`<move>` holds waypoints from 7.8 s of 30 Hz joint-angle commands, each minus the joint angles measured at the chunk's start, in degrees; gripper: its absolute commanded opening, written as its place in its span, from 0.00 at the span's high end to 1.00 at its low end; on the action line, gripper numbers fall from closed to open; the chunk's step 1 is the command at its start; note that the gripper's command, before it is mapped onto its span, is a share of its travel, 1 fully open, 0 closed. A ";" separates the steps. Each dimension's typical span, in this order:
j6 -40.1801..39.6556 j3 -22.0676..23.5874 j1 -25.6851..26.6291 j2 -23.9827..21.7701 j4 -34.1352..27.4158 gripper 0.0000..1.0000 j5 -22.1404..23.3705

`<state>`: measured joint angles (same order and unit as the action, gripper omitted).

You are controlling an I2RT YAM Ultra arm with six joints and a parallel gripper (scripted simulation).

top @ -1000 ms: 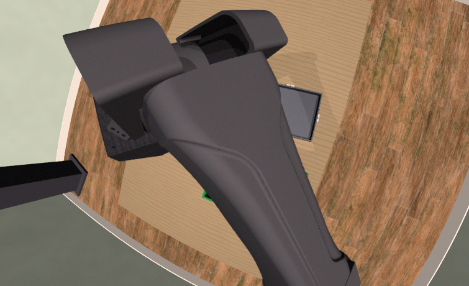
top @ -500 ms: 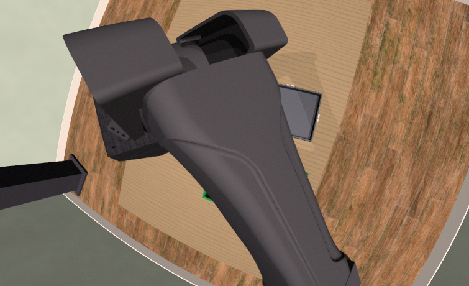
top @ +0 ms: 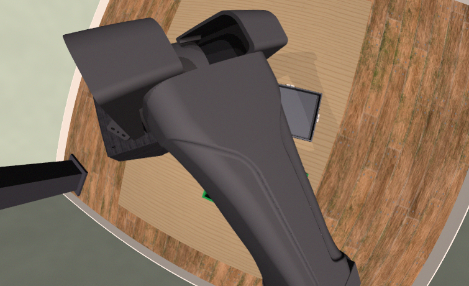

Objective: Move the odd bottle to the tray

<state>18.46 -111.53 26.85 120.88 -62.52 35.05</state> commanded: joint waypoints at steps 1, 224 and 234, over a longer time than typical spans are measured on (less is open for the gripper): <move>-0.55 -2.53 2.62 -2.55 -0.10 1.00 0.01; -7.94 -20.95 8.99 2.30 -18.25 1.00 1.94; -8.51 -23.20 9.53 3.81 -20.99 1.00 2.35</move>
<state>10.66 -132.00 33.47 124.88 -82.37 37.06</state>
